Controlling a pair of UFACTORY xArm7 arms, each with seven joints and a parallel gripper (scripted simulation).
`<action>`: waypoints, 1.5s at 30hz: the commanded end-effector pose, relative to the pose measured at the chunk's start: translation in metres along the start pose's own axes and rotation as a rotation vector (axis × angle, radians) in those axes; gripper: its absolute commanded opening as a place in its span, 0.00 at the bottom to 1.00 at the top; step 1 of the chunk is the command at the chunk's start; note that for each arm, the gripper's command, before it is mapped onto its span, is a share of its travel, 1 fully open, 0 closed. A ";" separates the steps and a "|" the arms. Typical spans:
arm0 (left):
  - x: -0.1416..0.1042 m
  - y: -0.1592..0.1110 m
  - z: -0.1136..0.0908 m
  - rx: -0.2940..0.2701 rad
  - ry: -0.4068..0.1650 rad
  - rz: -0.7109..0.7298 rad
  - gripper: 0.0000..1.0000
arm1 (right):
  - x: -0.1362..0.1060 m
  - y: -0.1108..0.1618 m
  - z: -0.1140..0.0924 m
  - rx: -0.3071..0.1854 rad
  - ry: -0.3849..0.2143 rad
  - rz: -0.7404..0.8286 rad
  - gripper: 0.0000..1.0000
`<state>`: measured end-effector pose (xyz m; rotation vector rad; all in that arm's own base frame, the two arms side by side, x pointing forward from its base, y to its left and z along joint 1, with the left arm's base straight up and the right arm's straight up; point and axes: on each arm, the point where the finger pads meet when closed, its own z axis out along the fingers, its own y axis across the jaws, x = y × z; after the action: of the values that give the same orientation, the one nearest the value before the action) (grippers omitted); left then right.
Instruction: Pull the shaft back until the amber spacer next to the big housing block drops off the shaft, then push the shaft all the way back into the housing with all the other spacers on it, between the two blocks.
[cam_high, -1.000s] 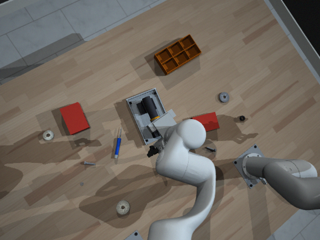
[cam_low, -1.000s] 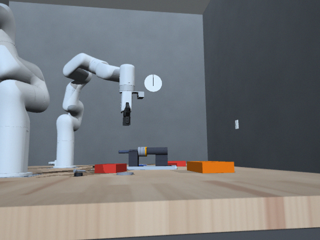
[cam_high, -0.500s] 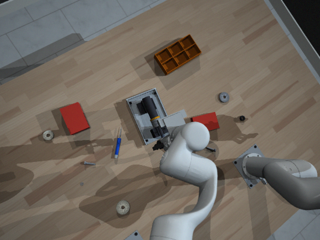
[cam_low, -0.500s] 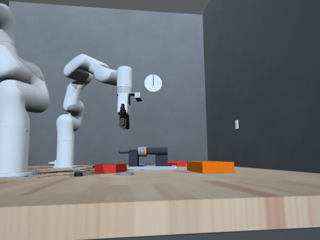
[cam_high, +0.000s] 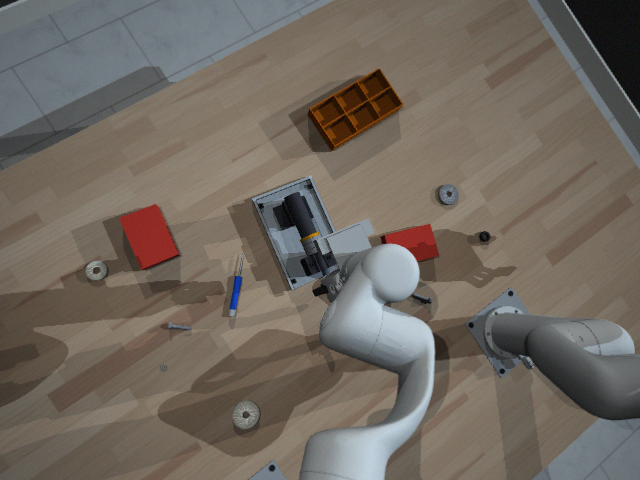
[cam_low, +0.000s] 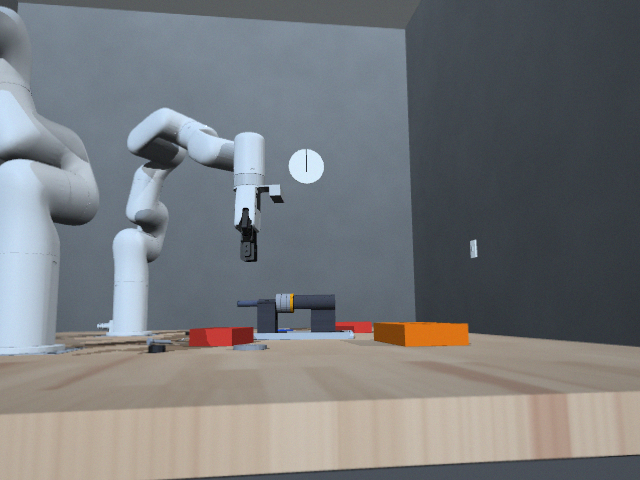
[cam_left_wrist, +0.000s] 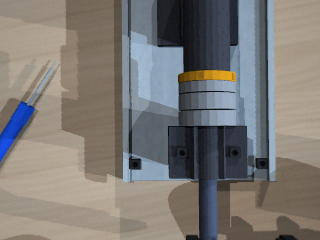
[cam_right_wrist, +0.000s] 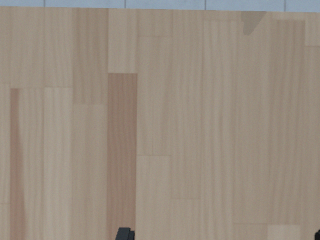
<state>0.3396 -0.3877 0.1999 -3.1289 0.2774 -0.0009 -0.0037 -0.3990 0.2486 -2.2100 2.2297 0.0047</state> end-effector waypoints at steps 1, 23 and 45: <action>0.001 0.001 -0.002 -0.003 0.004 0.000 0.39 | 0.001 0.000 -0.001 0.001 0.004 0.000 1.00; 0.001 0.001 -0.002 -0.003 0.004 0.000 0.39 | 0.001 0.000 -0.001 0.001 0.004 0.000 1.00; 0.001 0.001 0.015 -0.003 0.003 0.001 0.39 | 0.001 0.000 -0.001 0.001 0.004 0.000 1.00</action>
<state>0.3395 -0.3875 0.1871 -3.1286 0.2781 0.0011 -0.0037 -0.3990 0.2486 -2.2100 2.2297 0.0047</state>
